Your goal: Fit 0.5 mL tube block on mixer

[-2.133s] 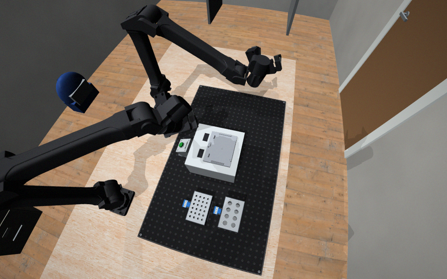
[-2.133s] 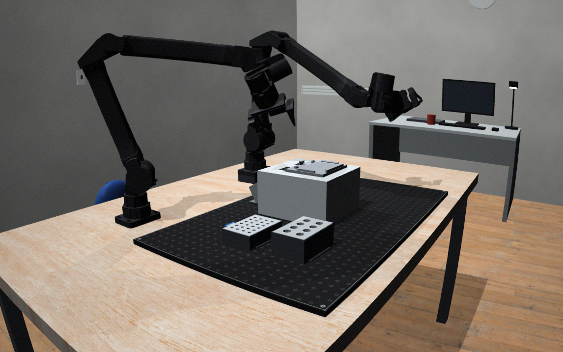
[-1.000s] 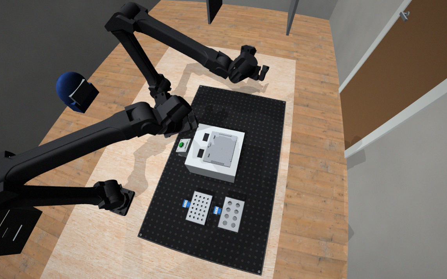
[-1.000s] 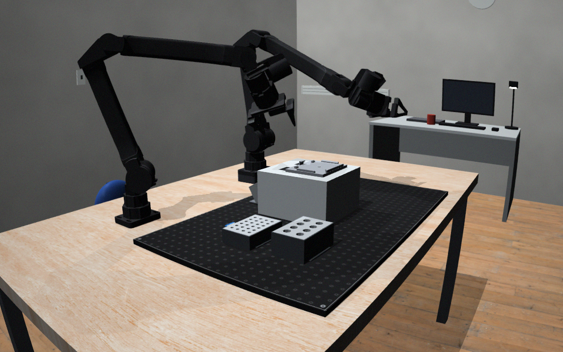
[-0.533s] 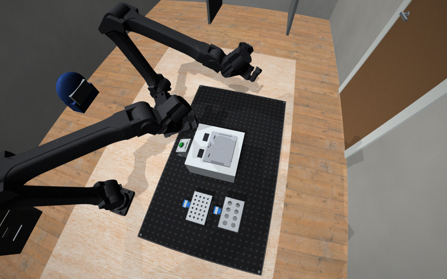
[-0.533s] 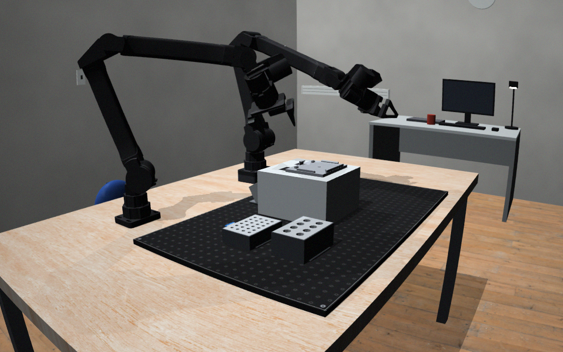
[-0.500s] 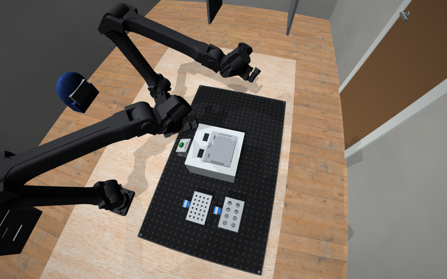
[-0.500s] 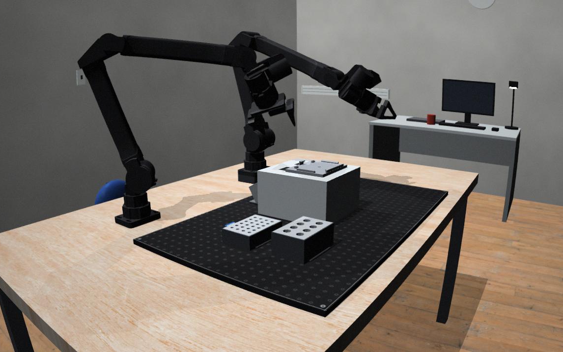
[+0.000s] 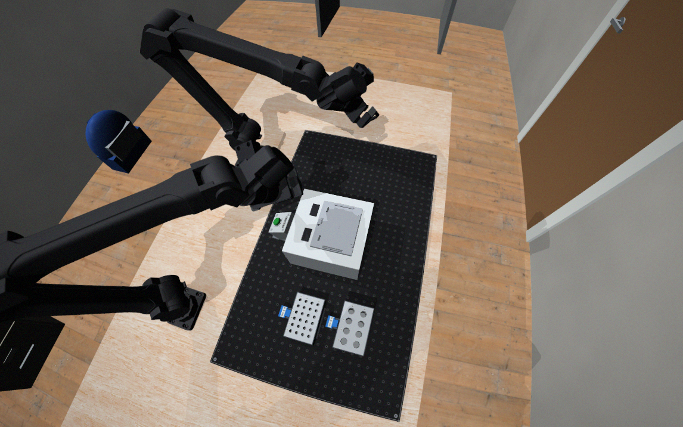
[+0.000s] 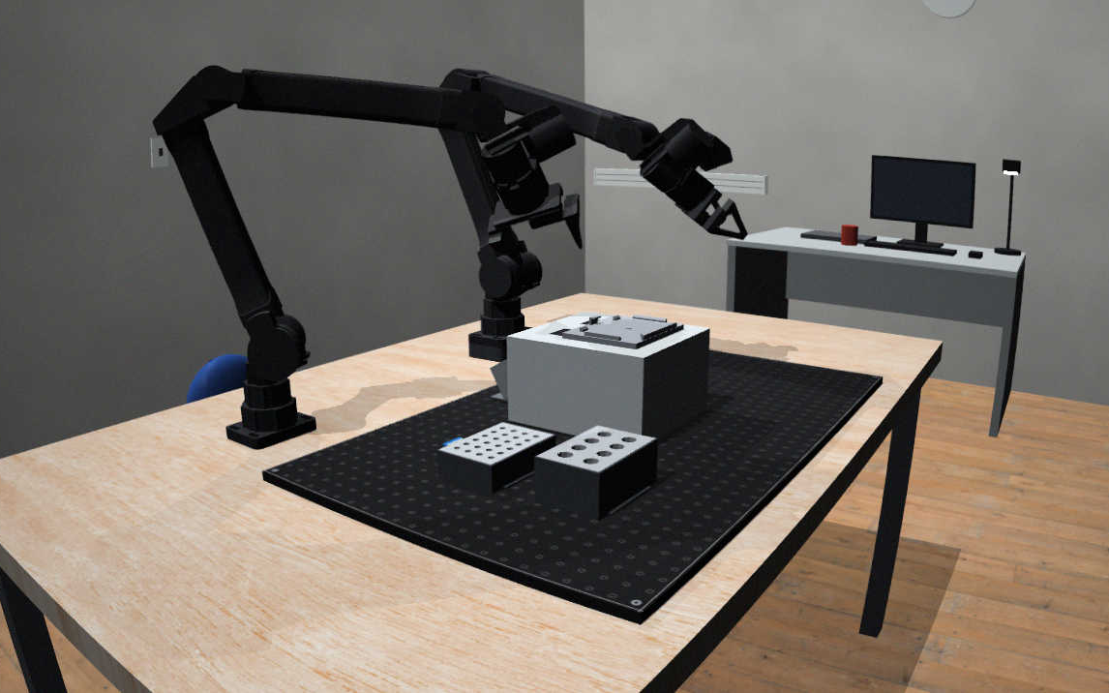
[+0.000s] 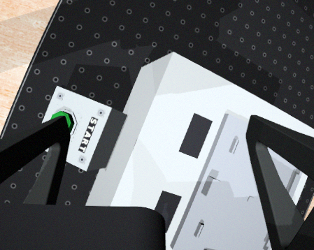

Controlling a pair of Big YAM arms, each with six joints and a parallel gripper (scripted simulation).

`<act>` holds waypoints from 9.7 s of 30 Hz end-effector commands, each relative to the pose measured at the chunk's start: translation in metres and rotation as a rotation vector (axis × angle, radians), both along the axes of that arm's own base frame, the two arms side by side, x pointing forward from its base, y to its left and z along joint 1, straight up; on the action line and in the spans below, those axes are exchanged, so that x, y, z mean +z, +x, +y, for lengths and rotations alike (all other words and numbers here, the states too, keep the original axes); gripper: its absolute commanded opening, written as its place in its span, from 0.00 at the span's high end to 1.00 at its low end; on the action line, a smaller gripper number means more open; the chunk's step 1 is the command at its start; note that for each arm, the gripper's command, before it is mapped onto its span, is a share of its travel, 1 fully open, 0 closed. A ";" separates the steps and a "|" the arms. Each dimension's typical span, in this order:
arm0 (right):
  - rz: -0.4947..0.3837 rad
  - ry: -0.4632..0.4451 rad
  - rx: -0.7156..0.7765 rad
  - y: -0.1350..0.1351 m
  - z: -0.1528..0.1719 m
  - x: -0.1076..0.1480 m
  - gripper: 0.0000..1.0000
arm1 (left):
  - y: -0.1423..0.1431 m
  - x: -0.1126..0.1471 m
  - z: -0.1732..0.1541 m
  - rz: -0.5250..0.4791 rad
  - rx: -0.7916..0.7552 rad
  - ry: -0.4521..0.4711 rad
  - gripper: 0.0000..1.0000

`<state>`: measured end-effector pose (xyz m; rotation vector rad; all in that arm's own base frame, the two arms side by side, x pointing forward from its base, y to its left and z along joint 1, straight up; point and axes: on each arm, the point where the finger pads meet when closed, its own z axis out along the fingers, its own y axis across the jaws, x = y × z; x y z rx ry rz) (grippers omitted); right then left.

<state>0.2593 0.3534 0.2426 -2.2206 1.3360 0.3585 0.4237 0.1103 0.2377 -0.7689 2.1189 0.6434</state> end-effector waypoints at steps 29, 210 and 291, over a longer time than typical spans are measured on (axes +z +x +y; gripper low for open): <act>-0.009 0.008 -0.003 0.002 0.000 0.011 0.00 | -0.108 0.045 -0.050 0.350 -0.306 -0.172 0.00; 0.329 -0.470 -1.074 0.115 -0.336 0.064 0.00 | -0.152 0.053 -0.069 0.763 -0.636 -0.494 0.00; 0.150 -0.549 -0.491 0.134 -0.309 -0.150 0.00 | -0.154 0.053 -0.073 0.766 -0.653 -0.491 0.00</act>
